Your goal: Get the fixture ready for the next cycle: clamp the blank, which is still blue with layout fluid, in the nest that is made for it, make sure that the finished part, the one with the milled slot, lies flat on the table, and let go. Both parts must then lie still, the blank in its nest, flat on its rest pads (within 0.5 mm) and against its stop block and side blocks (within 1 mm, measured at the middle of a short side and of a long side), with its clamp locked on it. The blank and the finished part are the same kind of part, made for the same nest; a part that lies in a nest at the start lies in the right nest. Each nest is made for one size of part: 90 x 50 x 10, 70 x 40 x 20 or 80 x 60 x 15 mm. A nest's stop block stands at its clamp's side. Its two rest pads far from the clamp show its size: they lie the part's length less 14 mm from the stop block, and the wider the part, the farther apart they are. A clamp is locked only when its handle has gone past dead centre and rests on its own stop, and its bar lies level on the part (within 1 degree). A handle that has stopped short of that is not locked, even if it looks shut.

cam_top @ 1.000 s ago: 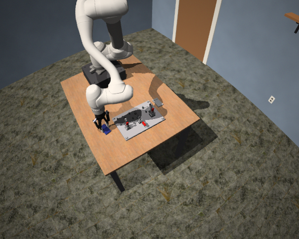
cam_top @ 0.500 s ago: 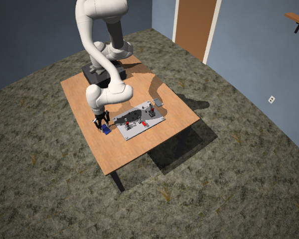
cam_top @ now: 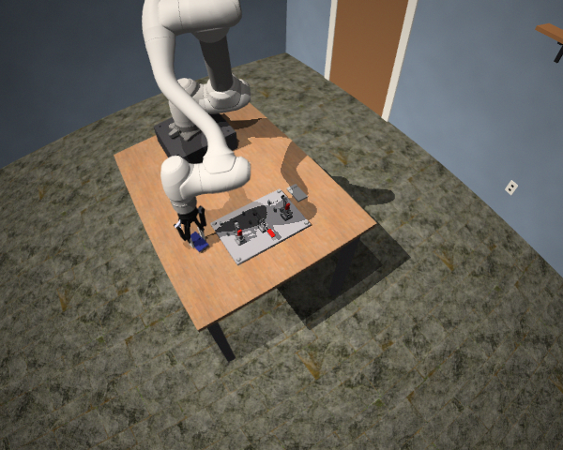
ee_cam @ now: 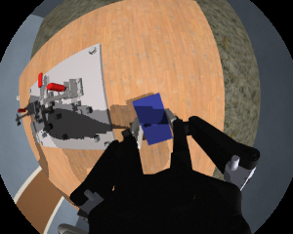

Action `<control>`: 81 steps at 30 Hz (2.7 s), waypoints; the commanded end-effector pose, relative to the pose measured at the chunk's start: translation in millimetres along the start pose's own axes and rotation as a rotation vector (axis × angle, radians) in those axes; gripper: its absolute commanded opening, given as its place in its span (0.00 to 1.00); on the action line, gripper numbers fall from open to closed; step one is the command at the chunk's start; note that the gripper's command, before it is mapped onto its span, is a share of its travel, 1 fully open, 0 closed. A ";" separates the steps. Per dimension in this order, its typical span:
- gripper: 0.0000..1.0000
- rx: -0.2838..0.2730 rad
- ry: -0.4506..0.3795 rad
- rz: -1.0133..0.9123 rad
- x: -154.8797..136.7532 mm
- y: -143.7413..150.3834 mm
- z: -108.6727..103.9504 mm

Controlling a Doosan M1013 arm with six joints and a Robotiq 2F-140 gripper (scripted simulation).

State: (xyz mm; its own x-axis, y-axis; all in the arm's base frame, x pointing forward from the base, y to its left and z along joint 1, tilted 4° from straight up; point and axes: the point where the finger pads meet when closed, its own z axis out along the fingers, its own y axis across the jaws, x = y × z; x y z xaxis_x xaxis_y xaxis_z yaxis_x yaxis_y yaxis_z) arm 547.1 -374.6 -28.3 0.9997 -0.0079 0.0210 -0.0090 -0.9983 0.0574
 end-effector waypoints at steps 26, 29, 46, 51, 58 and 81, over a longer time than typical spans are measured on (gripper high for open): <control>0.00 0.000 0.000 0.000 0.1 0.0 -97.1; 0.00 0.000 0.000 0.000 0.1 0.0 -103.4; 0.00 0.000 0.000 0.000 0.1 0.0 -107.3; 0.00 0.000 0.000 0.029 0.1 0.0 -107.3; 0.00 0.000 0.000 0.149 0.1 0.0 -107.3; 0.00 0.000 0.000 0.198 -0.4 -0.1 -100.1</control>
State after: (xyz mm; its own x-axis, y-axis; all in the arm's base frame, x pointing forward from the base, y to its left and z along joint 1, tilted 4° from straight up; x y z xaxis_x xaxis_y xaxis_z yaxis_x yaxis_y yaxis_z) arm 544.7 -368.7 72.5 0.9784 -0.2040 0.0318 -0.2055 -0.9773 0.0521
